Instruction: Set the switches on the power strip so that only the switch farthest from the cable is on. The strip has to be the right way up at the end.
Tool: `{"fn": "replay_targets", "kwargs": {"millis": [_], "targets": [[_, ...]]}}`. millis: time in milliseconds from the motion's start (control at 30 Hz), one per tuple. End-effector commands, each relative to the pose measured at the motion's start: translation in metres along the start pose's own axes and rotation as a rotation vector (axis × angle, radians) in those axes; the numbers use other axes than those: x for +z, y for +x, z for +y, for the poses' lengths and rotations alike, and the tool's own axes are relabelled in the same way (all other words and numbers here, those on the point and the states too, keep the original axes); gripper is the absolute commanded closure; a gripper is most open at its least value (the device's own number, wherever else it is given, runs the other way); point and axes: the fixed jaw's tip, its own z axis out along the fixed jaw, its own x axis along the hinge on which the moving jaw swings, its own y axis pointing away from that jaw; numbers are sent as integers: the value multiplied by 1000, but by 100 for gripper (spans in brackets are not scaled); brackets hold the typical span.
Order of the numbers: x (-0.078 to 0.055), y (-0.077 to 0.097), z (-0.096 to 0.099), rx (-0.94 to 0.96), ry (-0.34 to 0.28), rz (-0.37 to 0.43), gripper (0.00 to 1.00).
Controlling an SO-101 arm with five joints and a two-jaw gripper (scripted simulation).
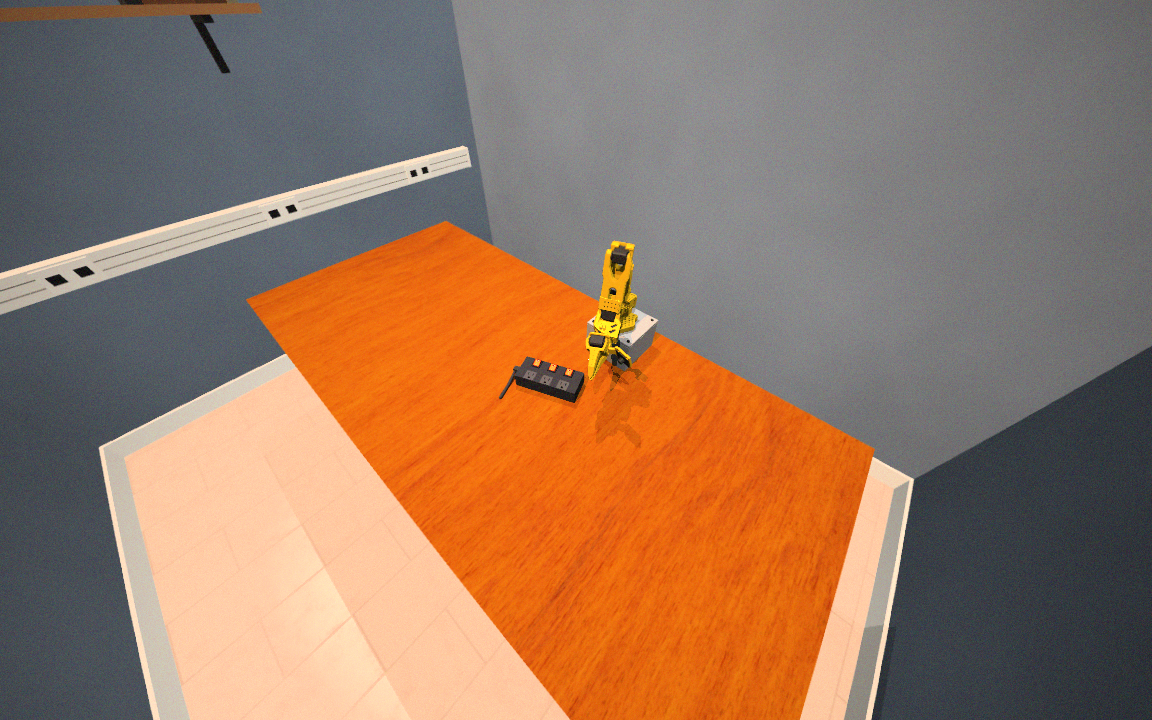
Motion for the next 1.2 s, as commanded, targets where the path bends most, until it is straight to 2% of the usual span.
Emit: {"fn": "replay_targets", "kwargs": {"millis": [0, 167, 233, 433, 600, 733, 800, 867, 1167], "targets": [[6, 6, -6, 67, -22, 34, 100], [11, 14, -10, 166, -73, 83, 100], [11, 14, -10, 166, -73, 83, 100], [15, 26, -17, 311, -139, 160, 100], [13, 36, -26, 449, -194, 238, 100], [7, 44, -34, 564, -233, 306, 100], [7, 44, -34, 564, -233, 306, 100], [3, 48, -38, 623, -251, 342, 100], [-25, 60, -55, 876, -314, 508, 100]]}}
